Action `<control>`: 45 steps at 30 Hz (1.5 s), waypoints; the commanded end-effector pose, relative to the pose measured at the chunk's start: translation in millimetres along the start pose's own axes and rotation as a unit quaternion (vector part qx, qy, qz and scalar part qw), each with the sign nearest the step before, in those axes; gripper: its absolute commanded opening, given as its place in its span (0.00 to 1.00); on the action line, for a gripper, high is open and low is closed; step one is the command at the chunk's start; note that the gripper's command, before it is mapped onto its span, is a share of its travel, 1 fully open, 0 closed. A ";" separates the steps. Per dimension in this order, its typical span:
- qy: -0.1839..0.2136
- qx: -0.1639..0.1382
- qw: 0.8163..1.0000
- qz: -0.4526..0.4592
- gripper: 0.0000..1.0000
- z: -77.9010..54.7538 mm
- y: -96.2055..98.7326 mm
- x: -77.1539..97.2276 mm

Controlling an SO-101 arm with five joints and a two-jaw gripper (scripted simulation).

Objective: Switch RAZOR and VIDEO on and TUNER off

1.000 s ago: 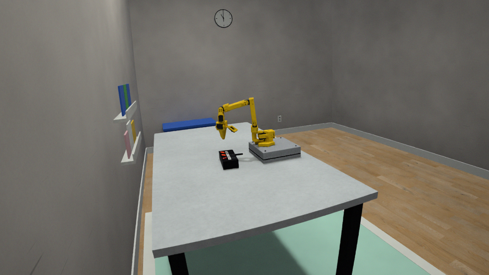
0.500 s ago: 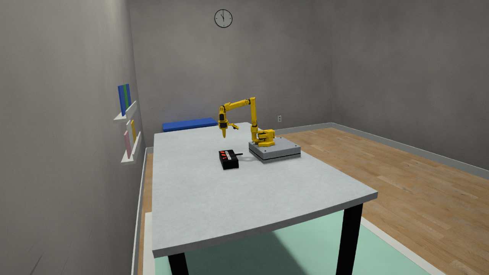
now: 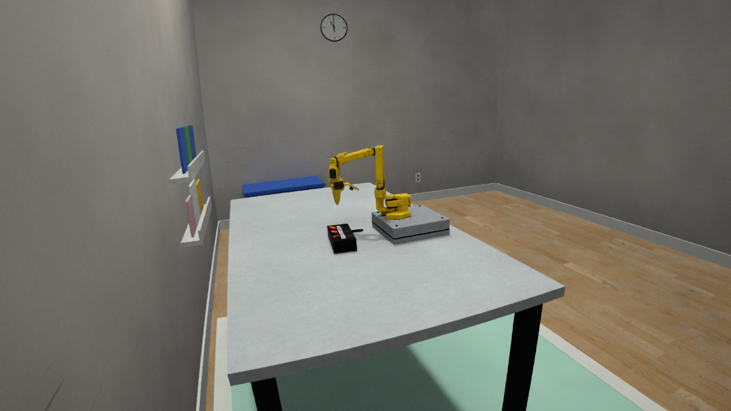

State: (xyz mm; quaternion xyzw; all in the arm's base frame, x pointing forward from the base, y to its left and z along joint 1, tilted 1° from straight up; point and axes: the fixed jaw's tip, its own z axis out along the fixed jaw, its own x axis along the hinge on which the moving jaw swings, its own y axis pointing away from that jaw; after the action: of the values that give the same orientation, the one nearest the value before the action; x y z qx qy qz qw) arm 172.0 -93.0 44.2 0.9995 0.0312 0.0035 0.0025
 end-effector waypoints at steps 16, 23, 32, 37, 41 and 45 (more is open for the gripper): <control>-0.004 0.004 0.988 -0.154 0.00 -1.7 6.0 -11.0; -0.004 0.004 0.983 -0.186 0.00 -2.1 7.4 -12.6; -0.004 0.005 0.973 -0.230 0.00 -2.6 9.2 -15.0; -0.004 0.005 0.971 -0.241 0.00 -2.7 9.6 -15.6; -0.004 0.005 0.968 -0.252 0.00 -2.9 10.0 -16.2; -0.004 0.005 0.965 -0.261 0.00 -3.0 10.4 -16.7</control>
State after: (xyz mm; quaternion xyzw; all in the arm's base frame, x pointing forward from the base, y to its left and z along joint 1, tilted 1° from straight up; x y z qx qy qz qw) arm 160.5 -105.9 47.8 0.9588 0.2839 0.0038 0.0051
